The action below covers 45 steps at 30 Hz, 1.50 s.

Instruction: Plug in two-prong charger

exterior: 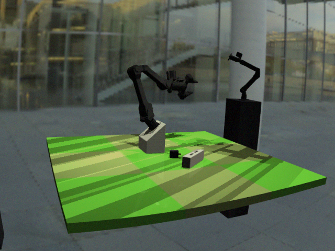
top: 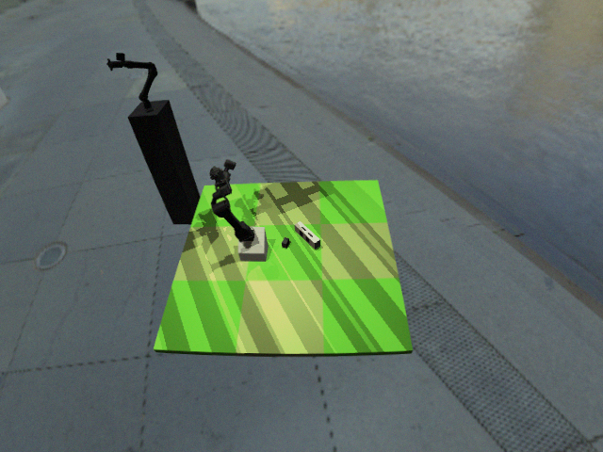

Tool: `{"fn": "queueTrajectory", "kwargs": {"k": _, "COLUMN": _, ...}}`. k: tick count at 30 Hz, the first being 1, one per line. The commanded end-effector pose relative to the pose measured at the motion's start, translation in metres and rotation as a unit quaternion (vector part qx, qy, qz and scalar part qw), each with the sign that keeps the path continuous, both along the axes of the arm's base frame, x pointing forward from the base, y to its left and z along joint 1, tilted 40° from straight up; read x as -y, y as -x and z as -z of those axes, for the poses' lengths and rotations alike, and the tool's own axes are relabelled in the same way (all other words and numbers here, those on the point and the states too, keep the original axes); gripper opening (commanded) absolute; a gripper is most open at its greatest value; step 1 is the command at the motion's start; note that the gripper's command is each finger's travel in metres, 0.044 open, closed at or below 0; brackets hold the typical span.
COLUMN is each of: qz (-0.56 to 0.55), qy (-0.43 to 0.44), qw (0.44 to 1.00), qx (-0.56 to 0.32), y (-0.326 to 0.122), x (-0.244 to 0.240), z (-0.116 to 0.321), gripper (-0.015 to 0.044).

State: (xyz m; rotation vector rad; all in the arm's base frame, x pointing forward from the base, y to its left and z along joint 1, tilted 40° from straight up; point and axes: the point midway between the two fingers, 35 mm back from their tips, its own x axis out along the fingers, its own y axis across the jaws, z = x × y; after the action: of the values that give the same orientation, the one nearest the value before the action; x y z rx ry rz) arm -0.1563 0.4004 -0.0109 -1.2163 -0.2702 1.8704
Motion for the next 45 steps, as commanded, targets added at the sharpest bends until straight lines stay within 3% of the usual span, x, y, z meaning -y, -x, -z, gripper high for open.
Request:
{"fn": "queueTrajectory", "kwargs": {"k": 1, "qz": 0.038, "qy": 0.022, "qw": 0.999, "qx": 0.011, "y": -0.027, "x": -0.002, "z": 0.009, "gripper": 0.0440}}
{"fn": "queueTrajectory", "kwargs": {"k": 22, "qz": 0.207, "qy": 0.130, "qw": 0.968, "qx": 0.054, "y": -0.150, "x": 0.018, "z": 0.046, "gripper": 0.0440}}
{"fn": "queueTrajectory", "kwargs": {"k": 45, "qz": 0.361, "qy": 0.245, "qw": 0.896, "qx": 0.083, "y": -0.261, "x": 0.080, "z": 0.065, "gripper": 0.0440}}
